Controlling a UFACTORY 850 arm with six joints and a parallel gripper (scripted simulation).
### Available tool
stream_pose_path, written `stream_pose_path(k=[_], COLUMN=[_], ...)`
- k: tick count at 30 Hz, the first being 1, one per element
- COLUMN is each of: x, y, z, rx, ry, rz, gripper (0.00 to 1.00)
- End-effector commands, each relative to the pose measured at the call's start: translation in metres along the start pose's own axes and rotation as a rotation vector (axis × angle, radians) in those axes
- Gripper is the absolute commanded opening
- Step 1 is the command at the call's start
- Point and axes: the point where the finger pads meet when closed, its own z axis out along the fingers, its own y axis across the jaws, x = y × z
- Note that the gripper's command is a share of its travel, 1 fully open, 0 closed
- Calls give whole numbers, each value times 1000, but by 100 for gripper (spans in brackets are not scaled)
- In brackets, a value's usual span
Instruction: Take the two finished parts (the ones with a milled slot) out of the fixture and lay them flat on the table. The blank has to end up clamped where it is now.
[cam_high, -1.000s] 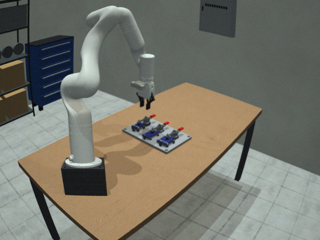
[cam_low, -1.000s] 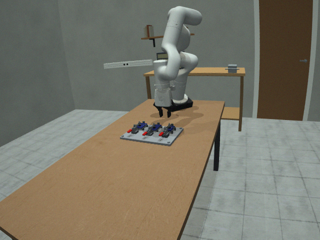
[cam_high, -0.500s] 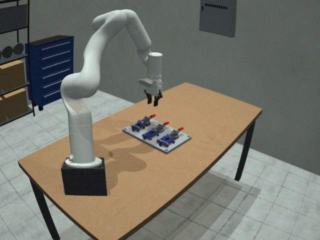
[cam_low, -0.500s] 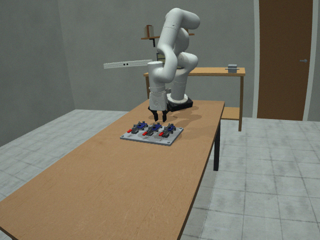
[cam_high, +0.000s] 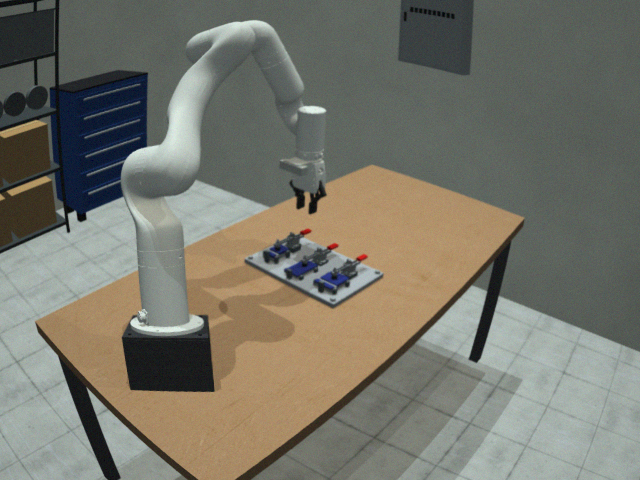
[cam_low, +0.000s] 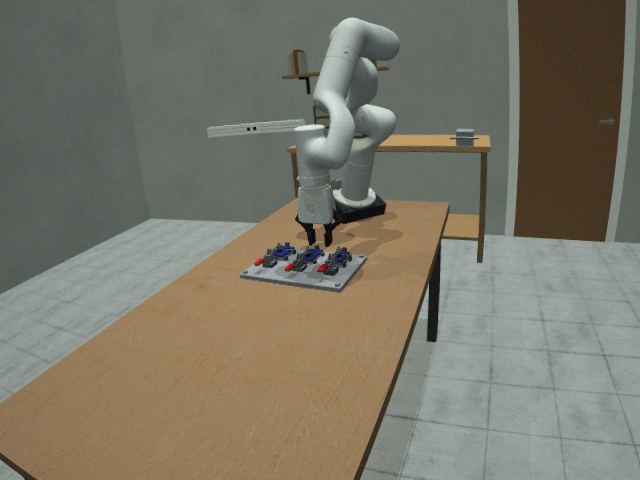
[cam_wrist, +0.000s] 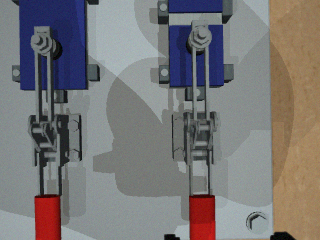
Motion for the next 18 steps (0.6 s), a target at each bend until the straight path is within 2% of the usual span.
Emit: stream_pose_path(k=[1, 18], x=[-1, -1], y=[0, 0], z=[6, 53], rx=[0, 0], ry=[-2, -2], rz=[0, 0], gripper=[48, 48])
